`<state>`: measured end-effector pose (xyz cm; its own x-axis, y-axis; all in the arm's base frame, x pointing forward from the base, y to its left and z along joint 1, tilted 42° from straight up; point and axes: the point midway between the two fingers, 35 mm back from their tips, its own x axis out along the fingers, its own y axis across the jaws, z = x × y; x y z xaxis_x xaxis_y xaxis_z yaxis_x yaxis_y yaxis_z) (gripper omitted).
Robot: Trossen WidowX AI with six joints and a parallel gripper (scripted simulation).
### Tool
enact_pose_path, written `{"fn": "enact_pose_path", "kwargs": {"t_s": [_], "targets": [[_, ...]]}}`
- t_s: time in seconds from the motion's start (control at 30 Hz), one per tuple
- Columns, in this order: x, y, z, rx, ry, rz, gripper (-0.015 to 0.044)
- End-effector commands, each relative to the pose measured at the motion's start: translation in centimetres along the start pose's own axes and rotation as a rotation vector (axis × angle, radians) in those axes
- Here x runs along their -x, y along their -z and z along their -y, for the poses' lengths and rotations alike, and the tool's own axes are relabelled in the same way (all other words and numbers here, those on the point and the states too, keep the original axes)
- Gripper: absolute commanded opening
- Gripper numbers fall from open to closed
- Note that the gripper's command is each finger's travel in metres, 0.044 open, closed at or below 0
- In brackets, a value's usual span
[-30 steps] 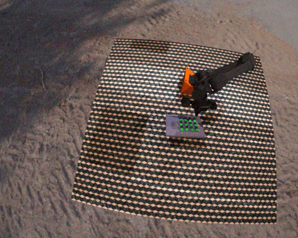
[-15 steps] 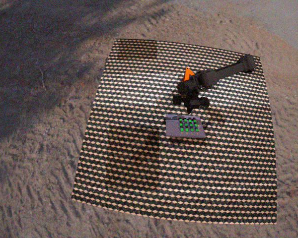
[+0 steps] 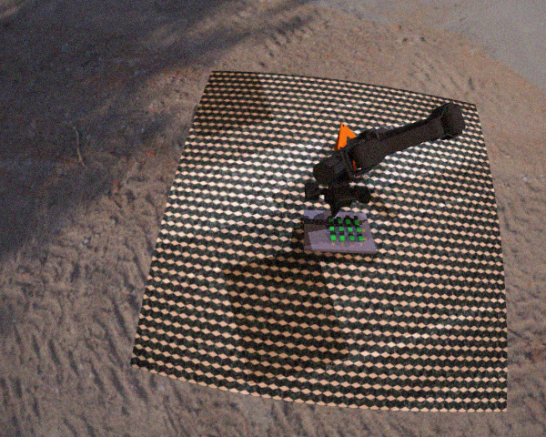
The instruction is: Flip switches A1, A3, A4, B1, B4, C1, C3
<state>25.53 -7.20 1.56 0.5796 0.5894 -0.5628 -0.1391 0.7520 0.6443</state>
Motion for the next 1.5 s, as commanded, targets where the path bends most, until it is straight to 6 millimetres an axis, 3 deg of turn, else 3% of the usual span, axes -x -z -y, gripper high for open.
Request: {"fn": "enact_pose_path", "kwargs": {"t_s": [0.0, 0.67, 1.47], "targets": [[-0.5, 0.2, 0.0, -0.013, -0.007, 0.006, 0.0000], [-2.9, 0.2, 0.0, -0.013, -0.008, 0.007, 0.0000], [-2.9, 0.2, 0.0, -0.013, -0.009, 0.007, 0.0000]]}}
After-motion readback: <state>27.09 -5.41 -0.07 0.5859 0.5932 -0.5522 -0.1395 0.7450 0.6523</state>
